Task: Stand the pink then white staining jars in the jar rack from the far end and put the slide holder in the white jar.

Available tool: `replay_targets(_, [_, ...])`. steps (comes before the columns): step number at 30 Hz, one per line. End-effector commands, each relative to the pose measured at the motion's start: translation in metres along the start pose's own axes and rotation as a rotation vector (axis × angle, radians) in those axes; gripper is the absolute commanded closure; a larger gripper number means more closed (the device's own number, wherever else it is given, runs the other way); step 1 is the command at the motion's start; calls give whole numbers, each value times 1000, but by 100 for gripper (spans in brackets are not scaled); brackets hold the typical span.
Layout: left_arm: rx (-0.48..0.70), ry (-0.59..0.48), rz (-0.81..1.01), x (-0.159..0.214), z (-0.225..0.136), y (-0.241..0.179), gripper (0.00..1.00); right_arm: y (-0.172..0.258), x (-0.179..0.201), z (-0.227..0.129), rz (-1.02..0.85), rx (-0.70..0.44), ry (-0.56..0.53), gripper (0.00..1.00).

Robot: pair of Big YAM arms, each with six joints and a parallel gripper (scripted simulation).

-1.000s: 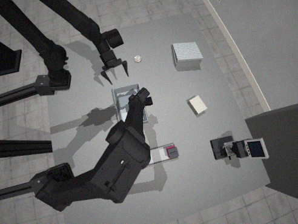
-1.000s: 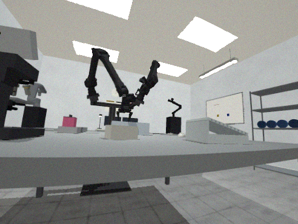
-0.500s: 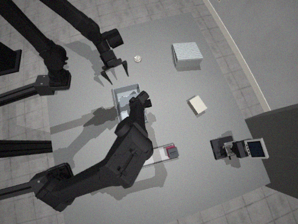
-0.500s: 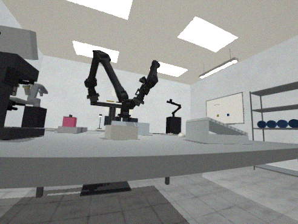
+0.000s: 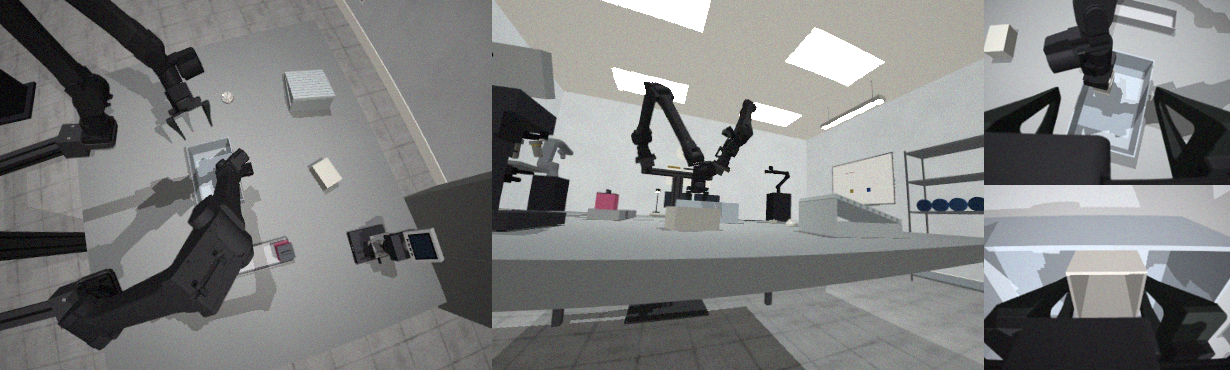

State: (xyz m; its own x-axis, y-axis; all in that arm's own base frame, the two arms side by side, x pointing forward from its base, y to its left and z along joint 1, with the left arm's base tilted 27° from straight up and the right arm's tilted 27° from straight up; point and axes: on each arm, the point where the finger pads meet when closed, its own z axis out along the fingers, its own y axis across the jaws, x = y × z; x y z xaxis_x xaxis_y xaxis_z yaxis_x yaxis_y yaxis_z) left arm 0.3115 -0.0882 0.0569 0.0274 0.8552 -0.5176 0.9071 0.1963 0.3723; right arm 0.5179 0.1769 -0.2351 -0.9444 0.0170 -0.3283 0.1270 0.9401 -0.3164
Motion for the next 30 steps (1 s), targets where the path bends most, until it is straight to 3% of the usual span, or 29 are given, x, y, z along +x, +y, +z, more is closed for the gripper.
replay_targets(1, [-27, -6, 1, -4, -1, 14, 0, 3, -2, -6, 11, -8, -12, 43])
replay_targets(4, [-27, -6, 1, -4, -1, 14, 0, 3, -2, -10, 11, -8, -12, 43])
replay_targets(11, [-27, -6, 1, -4, -1, 14, 0, 7, -3, -75, 4, -10, -18, 43])
replay_targets(25, [-27, -6, 1, -4, -1, 14, 0, 7, -4, -162, 6, -14, -21, 43])
replay_targets(30, [-27, -6, 1, -4, -1, 14, 0, -27, -14, -170, -27, -10, -15, 43])
